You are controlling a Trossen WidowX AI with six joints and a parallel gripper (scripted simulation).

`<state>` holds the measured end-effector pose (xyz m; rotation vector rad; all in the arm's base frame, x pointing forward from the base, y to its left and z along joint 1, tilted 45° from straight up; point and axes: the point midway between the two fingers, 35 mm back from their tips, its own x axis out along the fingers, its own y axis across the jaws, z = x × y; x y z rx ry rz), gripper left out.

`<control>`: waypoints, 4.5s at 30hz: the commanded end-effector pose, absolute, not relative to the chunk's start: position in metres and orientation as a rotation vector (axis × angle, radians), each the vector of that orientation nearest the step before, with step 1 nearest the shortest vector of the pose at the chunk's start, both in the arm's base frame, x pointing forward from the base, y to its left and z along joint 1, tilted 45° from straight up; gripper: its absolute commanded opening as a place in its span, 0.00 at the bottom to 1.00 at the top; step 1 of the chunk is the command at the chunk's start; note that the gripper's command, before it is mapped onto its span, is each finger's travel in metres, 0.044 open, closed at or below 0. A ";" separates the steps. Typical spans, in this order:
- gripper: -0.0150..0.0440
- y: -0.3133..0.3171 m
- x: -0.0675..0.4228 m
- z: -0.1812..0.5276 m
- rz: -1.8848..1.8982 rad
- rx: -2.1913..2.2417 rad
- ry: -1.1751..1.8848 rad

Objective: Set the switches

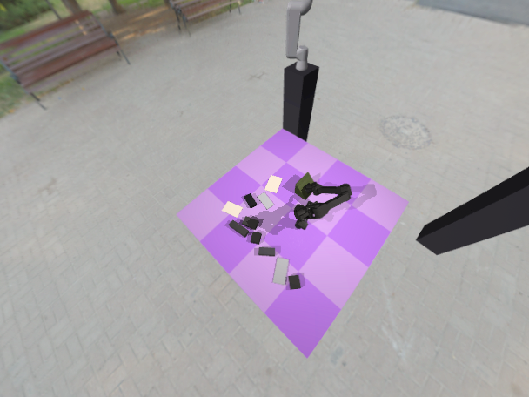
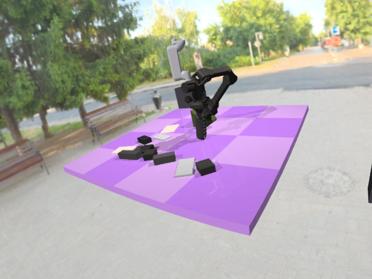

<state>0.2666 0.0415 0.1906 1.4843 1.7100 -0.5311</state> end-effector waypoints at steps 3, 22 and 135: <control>0.83 0.050 0.265 0.194 -0.512 1.492 1.735; 0.83 0.061 0.261 0.201 -0.482 1.514 1.769; 0.83 0.144 0.237 0.218 -0.447 1.538 1.802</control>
